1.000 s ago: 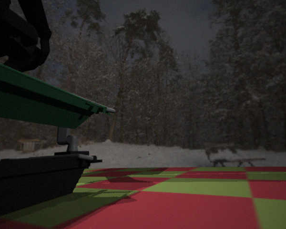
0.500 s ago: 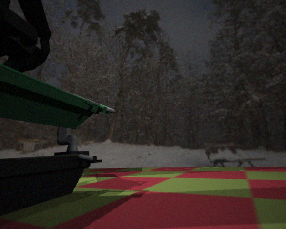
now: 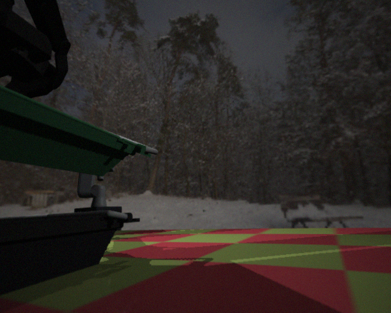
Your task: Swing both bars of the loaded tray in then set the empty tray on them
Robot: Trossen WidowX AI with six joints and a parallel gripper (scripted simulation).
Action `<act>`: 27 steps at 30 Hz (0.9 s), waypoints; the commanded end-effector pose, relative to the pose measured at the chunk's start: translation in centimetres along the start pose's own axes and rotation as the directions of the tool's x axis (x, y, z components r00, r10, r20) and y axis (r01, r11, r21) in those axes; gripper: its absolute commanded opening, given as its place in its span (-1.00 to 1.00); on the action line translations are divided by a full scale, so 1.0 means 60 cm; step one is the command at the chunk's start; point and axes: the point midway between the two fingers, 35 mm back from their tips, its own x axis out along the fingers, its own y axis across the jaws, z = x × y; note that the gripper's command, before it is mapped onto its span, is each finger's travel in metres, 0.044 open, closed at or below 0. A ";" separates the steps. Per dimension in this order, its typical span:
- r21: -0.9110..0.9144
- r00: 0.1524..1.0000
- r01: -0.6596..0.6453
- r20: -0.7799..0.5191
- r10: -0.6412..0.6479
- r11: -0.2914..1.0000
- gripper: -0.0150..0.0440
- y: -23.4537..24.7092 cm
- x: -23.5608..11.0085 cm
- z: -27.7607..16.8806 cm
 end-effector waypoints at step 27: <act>-0.004 1.000 0.013 -0.001 -0.013 1.000 -0.49 -0.004 0.075 -0.005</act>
